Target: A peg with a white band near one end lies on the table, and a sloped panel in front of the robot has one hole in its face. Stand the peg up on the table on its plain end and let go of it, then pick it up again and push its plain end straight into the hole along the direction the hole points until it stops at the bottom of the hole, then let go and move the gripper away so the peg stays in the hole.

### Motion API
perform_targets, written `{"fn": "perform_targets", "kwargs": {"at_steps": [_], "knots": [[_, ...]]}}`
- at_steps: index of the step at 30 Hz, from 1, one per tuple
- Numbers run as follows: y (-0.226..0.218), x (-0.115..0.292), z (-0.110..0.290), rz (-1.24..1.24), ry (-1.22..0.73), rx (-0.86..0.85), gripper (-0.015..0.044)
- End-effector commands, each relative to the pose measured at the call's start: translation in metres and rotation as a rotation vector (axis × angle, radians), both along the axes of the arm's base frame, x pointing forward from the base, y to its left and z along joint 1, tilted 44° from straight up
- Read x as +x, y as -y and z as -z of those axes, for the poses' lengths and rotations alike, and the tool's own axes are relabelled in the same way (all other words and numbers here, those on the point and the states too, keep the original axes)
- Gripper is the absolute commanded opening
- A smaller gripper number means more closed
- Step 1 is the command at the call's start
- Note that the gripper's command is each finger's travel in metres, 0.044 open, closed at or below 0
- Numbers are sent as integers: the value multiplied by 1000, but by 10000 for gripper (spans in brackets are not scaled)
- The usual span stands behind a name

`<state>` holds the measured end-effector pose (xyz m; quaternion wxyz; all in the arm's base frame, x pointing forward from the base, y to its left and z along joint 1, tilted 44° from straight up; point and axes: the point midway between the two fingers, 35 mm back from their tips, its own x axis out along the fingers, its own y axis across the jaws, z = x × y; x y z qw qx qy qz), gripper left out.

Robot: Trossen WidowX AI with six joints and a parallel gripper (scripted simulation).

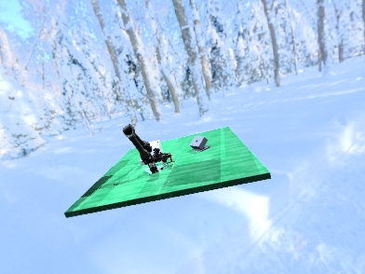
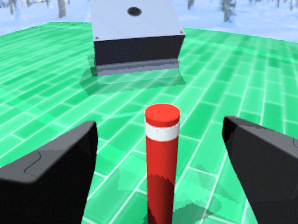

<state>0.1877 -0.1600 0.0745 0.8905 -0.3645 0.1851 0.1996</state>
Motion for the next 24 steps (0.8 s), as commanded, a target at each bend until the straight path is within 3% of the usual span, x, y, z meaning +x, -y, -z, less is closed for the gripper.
{"fn": "perform_targets", "kwargs": {"at_steps": [1, 4, 11, 24], "knots": [[0, 0, 0, 0, -1, 0, 366], [0, 0, 0, 0, -1, 0, 440], [-3, 2, -5, -2, -6, -1, 440], [-90, 20, -102, -4, -13, -8, 440]]}}
